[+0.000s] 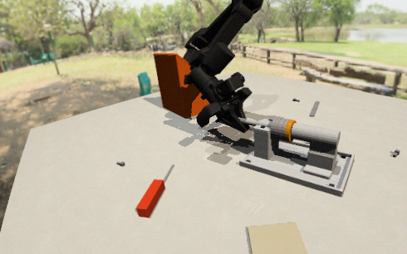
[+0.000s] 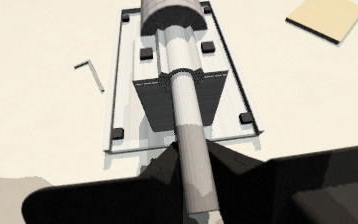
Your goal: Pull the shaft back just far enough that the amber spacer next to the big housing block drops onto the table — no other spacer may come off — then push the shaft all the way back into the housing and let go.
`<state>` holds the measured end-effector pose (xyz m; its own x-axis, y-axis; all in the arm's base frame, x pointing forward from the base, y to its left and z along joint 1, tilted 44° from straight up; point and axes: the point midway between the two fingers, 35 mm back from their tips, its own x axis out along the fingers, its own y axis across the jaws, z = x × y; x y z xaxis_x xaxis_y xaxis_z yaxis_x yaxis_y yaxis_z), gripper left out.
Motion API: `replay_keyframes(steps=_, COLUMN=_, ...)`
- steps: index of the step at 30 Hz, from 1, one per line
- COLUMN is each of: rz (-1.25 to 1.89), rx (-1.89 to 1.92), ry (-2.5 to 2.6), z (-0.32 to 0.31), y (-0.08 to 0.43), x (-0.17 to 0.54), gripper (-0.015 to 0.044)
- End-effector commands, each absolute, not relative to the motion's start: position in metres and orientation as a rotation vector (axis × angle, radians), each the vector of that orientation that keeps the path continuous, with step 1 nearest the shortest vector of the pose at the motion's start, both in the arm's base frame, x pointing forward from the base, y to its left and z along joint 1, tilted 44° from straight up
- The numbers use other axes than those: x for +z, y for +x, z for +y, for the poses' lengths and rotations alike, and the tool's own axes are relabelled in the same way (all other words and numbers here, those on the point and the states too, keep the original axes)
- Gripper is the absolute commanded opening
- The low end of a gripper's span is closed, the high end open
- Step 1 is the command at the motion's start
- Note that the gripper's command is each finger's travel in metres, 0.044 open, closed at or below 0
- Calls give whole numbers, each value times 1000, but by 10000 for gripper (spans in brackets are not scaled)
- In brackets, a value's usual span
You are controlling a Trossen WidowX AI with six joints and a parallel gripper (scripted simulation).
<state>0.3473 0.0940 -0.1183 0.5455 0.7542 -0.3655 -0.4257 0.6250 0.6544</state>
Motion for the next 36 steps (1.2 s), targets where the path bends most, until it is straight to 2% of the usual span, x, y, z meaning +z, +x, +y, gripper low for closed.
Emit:
replay_keyframes(steps=1, rz=687, rx=743, ry=539, z=94, y=345, x=-119, gripper=0)
replay_keyframes(steps=36, rz=687, rx=743, ry=539, z=92, y=341, x=-120, gripper=0)
